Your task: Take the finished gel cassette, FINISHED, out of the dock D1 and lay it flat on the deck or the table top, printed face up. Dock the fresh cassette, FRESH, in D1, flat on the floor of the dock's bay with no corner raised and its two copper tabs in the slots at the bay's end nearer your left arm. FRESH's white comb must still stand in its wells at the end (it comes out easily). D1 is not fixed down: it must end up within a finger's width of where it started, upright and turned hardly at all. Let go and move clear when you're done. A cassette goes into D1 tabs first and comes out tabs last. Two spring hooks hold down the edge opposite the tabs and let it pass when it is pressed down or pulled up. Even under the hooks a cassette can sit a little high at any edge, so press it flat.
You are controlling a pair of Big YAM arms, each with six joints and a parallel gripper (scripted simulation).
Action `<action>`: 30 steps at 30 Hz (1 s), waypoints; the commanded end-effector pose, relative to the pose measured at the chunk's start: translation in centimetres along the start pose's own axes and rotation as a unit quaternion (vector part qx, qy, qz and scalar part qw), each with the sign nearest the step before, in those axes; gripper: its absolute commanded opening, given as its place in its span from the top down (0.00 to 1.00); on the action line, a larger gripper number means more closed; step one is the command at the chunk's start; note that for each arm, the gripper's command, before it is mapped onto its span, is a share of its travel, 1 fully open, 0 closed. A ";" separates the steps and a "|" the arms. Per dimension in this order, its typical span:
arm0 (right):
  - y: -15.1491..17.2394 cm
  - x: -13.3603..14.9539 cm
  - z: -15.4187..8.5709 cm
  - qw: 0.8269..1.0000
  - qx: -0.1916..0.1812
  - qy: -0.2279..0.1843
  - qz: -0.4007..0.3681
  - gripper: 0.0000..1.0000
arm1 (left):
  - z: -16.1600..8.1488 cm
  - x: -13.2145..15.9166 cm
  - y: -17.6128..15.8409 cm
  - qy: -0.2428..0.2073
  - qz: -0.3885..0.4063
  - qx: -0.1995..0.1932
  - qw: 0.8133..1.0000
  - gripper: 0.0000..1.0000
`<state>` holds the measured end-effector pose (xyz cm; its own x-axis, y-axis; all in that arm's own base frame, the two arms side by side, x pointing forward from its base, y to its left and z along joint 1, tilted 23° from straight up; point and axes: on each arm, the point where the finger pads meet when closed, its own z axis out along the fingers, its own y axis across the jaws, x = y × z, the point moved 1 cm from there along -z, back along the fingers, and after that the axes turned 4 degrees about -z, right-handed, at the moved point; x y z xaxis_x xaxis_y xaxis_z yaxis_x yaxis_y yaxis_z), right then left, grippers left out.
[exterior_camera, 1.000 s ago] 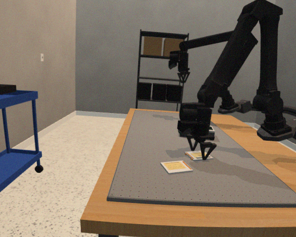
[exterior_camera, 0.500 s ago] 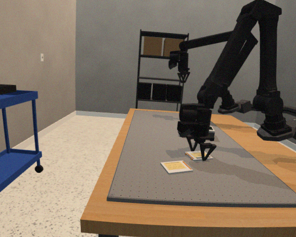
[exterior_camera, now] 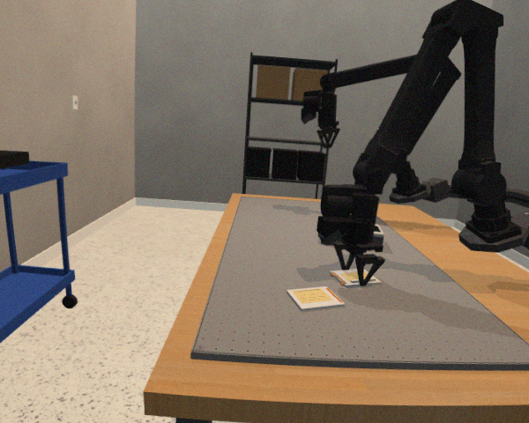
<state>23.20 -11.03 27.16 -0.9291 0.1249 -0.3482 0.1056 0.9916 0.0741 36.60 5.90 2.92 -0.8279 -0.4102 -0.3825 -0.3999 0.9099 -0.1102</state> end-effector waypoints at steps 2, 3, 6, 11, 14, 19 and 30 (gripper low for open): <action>-0.5 -1.8 -2.5 1.000 0.011 -0.022 0.005 0.00 | 0.1 0.2 -0.2 0.002 0.001 0.000 1.000 1.00; -0.5 -1.8 -2.5 1.000 0.011 -0.022 0.005 0.00 | 0.0 0.1 -0.1 0.002 0.001 0.000 1.000 1.00; -0.5 -1.8 -2.5 1.000 0.011 -0.022 0.005 0.00 | -0.2 -0.2 -0.1 0.002 0.001 0.000 1.000 1.00; -0.5 -1.8 -2.5 1.000 0.011 -0.022 0.005 0.00 | -0.2 -0.2 -0.1 0.002 0.001 0.000 1.000 1.00; -0.5 -1.8 -2.5 1.000 0.011 -0.022 0.005 0.00 | -0.2 -0.2 -0.1 0.002 0.001 0.000 1.000 1.00; -0.5 -1.8 -2.5 1.000 0.011 -0.022 0.005 0.00 | -0.2 -0.2 -0.1 0.002 0.001 0.000 1.000 1.00; -0.5 -1.8 -2.5 1.000 0.011 -0.022 0.005 0.00 | -1.1 -0.1 -0.1 0.006 0.000 -0.001 1.000 1.00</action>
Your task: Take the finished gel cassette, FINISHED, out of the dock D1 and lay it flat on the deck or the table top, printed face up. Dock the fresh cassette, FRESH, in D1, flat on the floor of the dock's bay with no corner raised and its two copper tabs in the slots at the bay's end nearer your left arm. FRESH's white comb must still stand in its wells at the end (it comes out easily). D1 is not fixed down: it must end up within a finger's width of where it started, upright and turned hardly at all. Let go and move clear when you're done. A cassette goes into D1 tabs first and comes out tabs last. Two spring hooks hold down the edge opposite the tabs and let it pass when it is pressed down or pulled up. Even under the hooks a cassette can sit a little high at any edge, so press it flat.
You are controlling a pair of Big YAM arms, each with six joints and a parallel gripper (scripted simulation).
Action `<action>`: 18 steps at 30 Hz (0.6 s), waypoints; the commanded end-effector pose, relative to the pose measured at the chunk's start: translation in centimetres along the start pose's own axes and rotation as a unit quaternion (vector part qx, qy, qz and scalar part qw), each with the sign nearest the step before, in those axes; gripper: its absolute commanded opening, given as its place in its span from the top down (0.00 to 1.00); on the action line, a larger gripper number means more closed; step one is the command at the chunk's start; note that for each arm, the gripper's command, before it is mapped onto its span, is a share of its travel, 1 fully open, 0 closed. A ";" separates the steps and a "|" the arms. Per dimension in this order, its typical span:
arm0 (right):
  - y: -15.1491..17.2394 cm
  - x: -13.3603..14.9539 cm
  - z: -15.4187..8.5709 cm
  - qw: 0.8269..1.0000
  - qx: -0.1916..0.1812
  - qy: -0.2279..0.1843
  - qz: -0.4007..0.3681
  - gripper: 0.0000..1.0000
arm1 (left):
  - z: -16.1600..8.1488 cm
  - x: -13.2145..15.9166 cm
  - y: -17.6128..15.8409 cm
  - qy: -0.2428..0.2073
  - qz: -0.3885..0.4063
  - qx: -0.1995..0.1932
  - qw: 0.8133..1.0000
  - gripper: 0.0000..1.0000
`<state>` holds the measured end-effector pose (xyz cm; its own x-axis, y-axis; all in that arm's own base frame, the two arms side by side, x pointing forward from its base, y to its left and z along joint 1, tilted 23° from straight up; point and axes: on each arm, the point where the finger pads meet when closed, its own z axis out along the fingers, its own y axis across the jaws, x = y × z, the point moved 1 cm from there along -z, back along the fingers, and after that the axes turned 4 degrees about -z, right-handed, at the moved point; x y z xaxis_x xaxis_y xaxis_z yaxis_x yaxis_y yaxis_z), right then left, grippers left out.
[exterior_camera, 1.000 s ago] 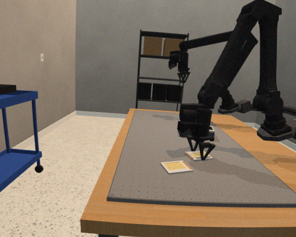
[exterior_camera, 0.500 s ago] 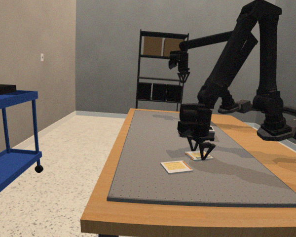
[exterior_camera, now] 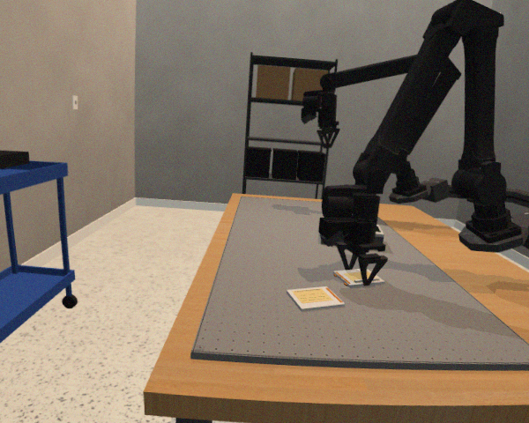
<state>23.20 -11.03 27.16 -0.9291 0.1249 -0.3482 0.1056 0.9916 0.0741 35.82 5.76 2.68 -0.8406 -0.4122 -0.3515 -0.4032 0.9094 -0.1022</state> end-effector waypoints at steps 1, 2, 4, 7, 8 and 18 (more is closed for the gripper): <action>-0.5 -1.8 -2.5 1.000 0.011 -0.022 0.005 0.00 | -1.2 -0.9 -0.3 -0.011 0.000 0.003 1.000 1.00; -0.5 -1.8 -2.5 1.000 0.011 -0.022 0.005 0.00 | -1.2 -0.9 -0.3 -0.011 0.000 0.003 1.000 1.00; -0.5 -1.8 -2.5 1.000 0.011 -0.022 0.005 0.00 | -1.3 -0.9 -0.3 -0.011 0.000 0.003 1.000 1.00; -0.5 -1.8 -2.5 1.000 0.011 -0.022 0.005 0.00 | -1.7 -0.8 -0.3 -0.011 0.000 0.003 1.000 1.00; -0.5 -1.8 -2.5 1.000 0.011 -0.022 0.005 0.00 | -1.9 -0.8 -0.3 -0.011 0.000 0.003 1.000 1.00; -0.5 -1.8 -2.5 1.000 0.011 -0.022 0.005 0.00 | -3.2 -0.7 -0.2 -0.011 0.000 0.003 1.000 1.00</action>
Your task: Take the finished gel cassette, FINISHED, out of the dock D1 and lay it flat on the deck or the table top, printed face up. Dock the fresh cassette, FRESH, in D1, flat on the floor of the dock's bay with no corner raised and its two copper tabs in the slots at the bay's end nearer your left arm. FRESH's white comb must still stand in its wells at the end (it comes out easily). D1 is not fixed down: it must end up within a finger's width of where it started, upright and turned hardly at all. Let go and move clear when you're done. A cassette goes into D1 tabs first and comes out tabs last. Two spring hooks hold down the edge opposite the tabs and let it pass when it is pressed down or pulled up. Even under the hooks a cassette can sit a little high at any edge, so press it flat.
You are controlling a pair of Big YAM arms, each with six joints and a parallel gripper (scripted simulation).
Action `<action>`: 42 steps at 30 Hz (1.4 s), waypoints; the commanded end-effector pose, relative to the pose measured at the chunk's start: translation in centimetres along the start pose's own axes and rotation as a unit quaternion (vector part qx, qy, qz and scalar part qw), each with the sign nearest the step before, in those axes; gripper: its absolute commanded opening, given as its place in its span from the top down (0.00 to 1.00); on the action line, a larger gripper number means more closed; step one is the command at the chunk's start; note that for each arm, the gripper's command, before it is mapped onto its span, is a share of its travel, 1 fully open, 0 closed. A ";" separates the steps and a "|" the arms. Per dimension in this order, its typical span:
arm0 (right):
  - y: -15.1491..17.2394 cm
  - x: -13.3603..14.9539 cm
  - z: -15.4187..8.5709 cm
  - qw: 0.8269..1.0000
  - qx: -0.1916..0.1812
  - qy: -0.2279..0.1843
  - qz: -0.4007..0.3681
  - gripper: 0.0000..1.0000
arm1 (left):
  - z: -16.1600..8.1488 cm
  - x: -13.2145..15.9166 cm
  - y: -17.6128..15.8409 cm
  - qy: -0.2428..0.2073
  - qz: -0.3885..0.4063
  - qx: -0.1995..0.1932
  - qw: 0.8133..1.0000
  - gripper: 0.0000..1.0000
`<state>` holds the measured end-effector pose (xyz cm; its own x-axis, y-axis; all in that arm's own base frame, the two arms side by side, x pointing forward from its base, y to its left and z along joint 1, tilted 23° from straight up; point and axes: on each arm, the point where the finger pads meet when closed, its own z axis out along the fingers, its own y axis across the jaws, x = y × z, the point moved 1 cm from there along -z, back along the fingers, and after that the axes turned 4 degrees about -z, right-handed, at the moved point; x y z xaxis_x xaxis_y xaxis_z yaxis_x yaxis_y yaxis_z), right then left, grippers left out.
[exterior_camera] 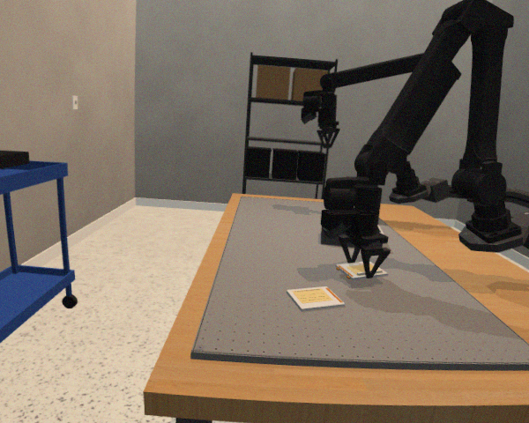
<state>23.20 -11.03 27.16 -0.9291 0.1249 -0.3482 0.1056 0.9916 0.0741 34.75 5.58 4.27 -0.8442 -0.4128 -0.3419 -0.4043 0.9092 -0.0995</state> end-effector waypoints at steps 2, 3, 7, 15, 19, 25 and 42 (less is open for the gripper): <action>-0.5 -1.8 -2.5 1.000 0.011 -0.022 0.005 0.00 | -1.3 -1.1 -0.3 -0.016 0.001 0.005 1.000 1.00; -0.5 -1.8 -2.5 1.000 0.011 -0.022 0.005 0.00 | -1.5 -1.1 -0.3 -0.016 0.001 0.005 1.000 1.00; -0.5 -1.8 -2.5 1.000 0.011 -0.022 0.005 0.00 | -2.0 -1.1 -0.3 -0.016 0.001 0.005 1.000 1.00; -0.5 -1.8 -2.5 1.000 0.011 -0.022 0.005 0.00 | -3.1 -1.0 -0.3 -0.016 0.001 0.005 1.000 1.00; -0.5 -1.8 -2.5 1.000 0.011 -0.022 0.005 0.00 | -3.3 -1.0 -0.3 -0.016 0.001 0.005 1.000 1.00; -0.5 -1.8 -2.5 1.000 0.011 -0.022 0.005 0.00 | -4.1 -0.9 -0.3 -0.016 0.001 0.005 1.000 1.00; -0.5 -1.8 -2.5 1.000 0.011 -0.022 0.005 0.00 | -5.1 -0.8 -0.3 -0.016 0.001 0.005 1.000 1.00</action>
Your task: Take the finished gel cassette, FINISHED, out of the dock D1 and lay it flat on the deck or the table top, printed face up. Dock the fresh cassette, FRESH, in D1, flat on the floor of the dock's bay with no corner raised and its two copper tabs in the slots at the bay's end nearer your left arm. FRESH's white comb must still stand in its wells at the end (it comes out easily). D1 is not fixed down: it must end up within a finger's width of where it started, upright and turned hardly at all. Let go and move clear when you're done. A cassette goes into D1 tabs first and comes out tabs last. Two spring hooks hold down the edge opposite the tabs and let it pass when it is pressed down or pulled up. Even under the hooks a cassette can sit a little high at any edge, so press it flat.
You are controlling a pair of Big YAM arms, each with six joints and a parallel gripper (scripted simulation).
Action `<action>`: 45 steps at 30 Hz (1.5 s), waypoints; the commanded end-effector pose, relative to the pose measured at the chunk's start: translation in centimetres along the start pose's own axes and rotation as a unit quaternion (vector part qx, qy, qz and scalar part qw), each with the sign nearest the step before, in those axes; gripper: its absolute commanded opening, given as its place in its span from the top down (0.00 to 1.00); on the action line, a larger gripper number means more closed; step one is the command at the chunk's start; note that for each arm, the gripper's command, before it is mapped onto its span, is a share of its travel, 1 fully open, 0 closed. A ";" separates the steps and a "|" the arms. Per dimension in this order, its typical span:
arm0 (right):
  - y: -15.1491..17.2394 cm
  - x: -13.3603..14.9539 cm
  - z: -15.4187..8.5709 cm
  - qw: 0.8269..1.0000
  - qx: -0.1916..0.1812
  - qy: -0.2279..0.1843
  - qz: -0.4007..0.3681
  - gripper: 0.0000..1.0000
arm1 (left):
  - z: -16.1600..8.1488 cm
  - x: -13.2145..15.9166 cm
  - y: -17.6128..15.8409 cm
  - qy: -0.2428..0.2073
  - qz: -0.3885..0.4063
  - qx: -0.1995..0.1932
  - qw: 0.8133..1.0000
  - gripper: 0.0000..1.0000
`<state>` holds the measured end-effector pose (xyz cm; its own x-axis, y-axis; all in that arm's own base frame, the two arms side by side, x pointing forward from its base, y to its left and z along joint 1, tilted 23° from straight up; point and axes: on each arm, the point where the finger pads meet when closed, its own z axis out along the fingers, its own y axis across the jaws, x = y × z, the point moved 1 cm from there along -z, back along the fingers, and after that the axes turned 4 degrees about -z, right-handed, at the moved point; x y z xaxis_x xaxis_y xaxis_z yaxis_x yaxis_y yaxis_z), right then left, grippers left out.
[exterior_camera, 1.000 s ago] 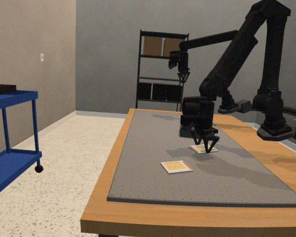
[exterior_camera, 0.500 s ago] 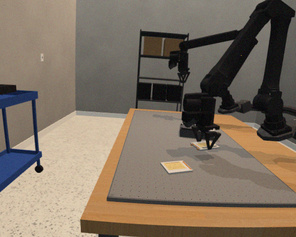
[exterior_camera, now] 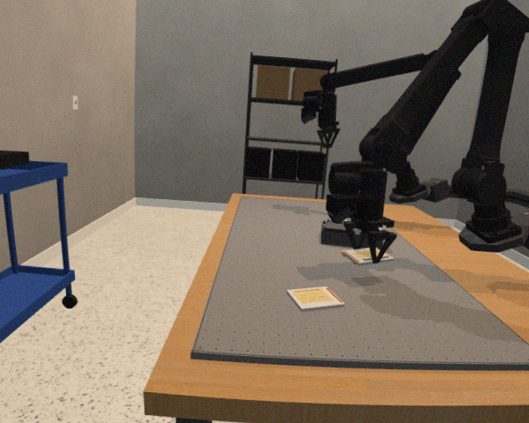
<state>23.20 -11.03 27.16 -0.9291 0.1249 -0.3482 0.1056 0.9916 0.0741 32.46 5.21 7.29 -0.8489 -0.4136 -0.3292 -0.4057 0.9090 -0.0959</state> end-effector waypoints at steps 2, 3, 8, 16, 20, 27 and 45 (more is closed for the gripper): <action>-0.5 -1.8 -2.5 1.000 0.011 -0.022 0.005 0.00 | -1.4 -1.9 -0.5 -0.023 0.001 0.007 1.000 1.00; -0.5 -1.8 -2.5 1.000 0.011 -0.022 0.005 0.00 | -1.4 -1.9 -0.5 -0.023 0.001 0.007 1.000 1.00; -0.5 -1.8 -2.5 1.000 0.011 -0.022 0.005 0.00 | -1.4 -1.9 -0.5 -0.023 0.001 0.007 1.000 1.00; -0.5 -1.8 -2.5 1.000 0.011 -0.022 0.005 0.00 | -1.4 -1.9 -0.5 -0.023 0.001 0.007 1.000 1.00; -0.5 -1.8 -2.5 1.000 0.011 -0.022 0.005 0.00 | -1.4 -1.9 -0.5 -0.023 0.001 0.007 1.000 1.00; -0.5 -1.8 -2.5 1.000 0.011 -0.022 0.005 0.00 | -1.4 -1.9 -0.5 -0.023 0.001 0.007 1.000 1.00; -0.5 -1.8 -2.5 1.000 0.011 -0.022 0.005 0.00 | -2.7 -3.5 -1.0 -0.045 0.001 0.013 0.999 1.00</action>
<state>23.20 -11.03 27.16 -0.9291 0.1249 -0.3482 0.1056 0.9916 0.0741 33.02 5.30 8.38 -0.8370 -0.4116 -0.3605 -0.4022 0.9095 -0.1047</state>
